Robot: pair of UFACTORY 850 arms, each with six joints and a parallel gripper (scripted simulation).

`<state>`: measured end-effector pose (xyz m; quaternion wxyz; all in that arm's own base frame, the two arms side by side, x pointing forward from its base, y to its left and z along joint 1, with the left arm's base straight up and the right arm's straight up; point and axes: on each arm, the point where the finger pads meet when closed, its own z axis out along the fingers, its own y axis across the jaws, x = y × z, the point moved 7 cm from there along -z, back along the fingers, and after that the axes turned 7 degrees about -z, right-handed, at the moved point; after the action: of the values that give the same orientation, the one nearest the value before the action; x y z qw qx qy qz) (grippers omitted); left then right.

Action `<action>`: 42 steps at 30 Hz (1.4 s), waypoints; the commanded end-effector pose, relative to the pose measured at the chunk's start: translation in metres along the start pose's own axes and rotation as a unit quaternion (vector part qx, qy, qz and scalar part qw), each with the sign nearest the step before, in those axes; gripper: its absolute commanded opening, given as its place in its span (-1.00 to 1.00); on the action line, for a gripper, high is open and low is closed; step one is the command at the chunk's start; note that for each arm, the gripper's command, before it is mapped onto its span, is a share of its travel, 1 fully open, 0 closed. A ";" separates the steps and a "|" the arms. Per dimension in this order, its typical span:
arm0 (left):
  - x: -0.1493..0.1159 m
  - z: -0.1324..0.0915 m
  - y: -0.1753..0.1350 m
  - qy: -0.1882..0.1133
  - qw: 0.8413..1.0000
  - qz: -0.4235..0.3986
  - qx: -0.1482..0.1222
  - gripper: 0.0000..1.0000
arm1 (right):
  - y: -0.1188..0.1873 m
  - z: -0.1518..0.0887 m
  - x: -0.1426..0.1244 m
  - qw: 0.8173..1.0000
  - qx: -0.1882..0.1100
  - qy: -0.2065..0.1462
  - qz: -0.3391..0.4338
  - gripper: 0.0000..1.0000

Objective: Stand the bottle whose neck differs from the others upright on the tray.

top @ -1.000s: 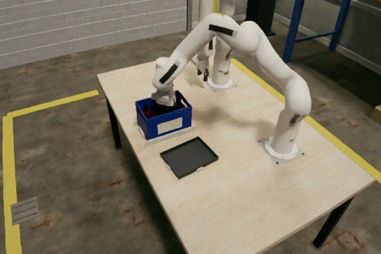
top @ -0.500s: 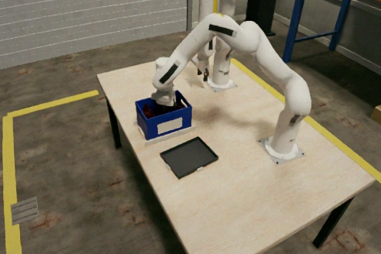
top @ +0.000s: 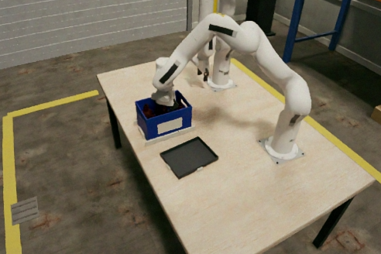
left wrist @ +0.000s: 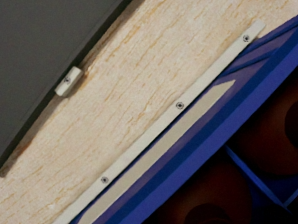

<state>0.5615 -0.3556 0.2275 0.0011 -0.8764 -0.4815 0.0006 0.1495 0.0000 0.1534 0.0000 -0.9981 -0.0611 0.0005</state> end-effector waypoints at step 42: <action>0.000 -0.026 0.001 0.000 1.000 0.000 -0.001 0.31 | 0.000 0.000 0.000 1.000 0.000 0.000 0.000 1.00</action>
<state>0.5618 -0.3558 0.2466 0.0005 -0.8764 -0.4815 0.0003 0.1495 0.0000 0.1534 0.0000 -0.9981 -0.0611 0.0005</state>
